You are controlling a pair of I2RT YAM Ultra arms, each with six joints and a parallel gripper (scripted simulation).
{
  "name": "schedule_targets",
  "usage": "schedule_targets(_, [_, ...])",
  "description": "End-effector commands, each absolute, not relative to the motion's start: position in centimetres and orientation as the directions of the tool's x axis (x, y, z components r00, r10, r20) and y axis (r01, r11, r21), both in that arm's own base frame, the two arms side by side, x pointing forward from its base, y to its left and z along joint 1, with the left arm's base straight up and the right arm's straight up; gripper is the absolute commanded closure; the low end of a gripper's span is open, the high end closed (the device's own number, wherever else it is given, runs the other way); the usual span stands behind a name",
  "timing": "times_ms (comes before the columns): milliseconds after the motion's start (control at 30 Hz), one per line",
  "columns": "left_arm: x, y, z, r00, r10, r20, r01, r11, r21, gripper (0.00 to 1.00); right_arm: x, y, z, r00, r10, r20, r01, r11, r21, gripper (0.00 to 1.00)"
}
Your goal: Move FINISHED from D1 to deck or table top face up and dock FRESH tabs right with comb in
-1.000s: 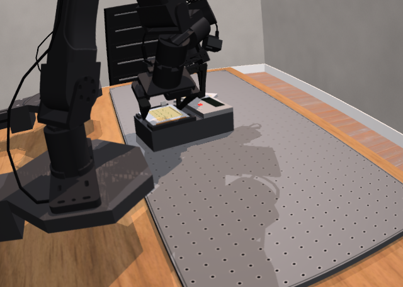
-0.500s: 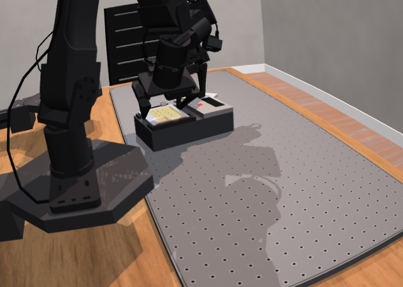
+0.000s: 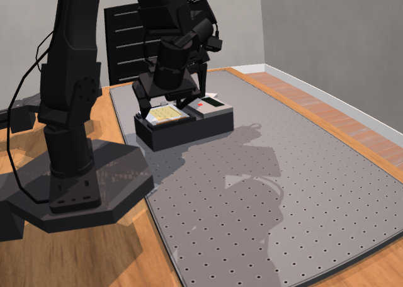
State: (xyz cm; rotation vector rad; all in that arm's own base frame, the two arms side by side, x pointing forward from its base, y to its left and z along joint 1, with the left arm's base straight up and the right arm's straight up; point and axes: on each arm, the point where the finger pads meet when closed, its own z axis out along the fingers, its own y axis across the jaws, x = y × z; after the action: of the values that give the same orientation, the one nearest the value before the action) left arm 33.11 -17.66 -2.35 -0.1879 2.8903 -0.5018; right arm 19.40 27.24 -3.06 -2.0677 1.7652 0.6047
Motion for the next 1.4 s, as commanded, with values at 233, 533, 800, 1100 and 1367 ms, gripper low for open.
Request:
schedule_targets(233, [28.28,-14.41,-7.46,-0.986,-0.161,-0.028,-0.154,0.971,-0.184,1.0,19.61,27.14,-2.29,0.131,-0.807,-0.576,-0.988,-0.157,-0.005,1.0])
schedule_targets(533, [28.28,-14.41,-7.46,-0.986,-0.161,-0.028,-0.154,0.971,-0.184,1.0,19.61,27.11,-2.19,0.13,-0.801,-0.585,-0.988,-0.157,-0.005,1.0])
schedule_targets(800, [28.28,-14.41,-7.46,-0.986,-0.161,-0.028,-0.154,0.971,-0.184,1.0,19.62,27.09,-2.11,0.128,-0.792,-0.596,-0.988,-0.157,-0.005,1.0])
schedule_targets(1100, [28.28,-14.41,-7.46,-0.986,-0.161,-0.028,-0.154,0.971,-0.184,1.0,19.62,27.08,-2.07,0.127,-0.786,-0.605,-0.988,-0.157,-0.005,1.0])
schedule_targets(1367, [28.28,-14.41,-7.46,-0.986,-0.161,-0.028,-0.154,0.971,-0.184,1.0,19.63,27.04,-1.96,0.126,-0.775,-0.619,-0.988,-0.156,-0.005,1.0])
